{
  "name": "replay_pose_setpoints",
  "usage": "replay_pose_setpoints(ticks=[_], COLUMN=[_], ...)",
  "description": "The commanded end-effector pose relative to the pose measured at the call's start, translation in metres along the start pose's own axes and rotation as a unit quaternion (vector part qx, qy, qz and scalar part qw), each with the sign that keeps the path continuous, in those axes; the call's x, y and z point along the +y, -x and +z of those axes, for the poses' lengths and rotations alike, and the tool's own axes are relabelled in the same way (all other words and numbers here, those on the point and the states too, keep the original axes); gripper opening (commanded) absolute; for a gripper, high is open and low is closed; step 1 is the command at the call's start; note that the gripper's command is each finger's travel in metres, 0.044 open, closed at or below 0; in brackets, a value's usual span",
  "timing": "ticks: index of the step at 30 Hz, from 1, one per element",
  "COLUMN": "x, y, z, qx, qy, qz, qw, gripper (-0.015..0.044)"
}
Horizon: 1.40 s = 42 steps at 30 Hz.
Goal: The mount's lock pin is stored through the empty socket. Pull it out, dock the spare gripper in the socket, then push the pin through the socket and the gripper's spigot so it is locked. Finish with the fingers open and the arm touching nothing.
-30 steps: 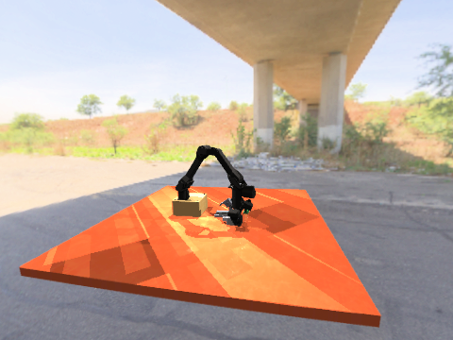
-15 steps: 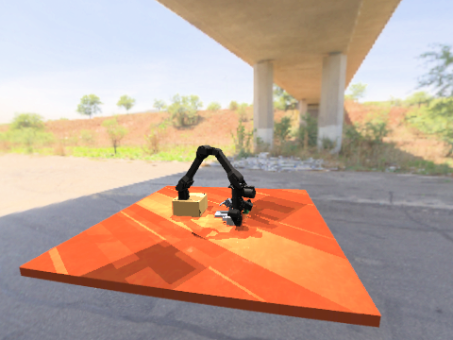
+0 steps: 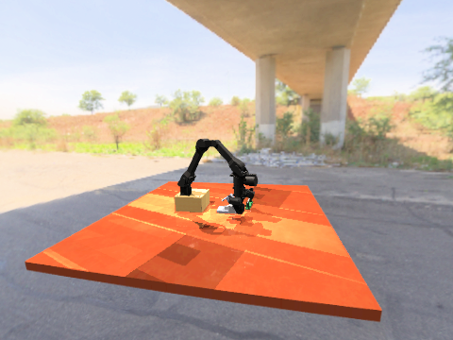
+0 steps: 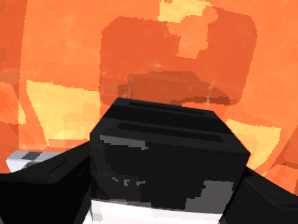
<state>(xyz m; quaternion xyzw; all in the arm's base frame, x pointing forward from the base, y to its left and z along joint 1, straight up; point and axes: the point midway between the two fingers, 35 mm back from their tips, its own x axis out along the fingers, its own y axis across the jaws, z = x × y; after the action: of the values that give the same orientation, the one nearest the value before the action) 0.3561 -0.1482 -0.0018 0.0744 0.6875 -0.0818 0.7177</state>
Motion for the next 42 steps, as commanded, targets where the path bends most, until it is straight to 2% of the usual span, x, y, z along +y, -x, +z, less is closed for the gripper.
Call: replay_pose_setpoints(ticks=[1, 21, 42], x=[-0.001, -0.008, -0.014], y=[-0.001, 0.001, 0.003], z=[-0.004, -0.020, -0.037], qx=[0.004, 0.004, 0.004], qy=[-0.038, -0.295, -0.543], qz=[0.001, -0.001, -0.003], qw=[0.999, 0.955, 0.839], gripper=[0.0000, 0.0000, 0.0000])
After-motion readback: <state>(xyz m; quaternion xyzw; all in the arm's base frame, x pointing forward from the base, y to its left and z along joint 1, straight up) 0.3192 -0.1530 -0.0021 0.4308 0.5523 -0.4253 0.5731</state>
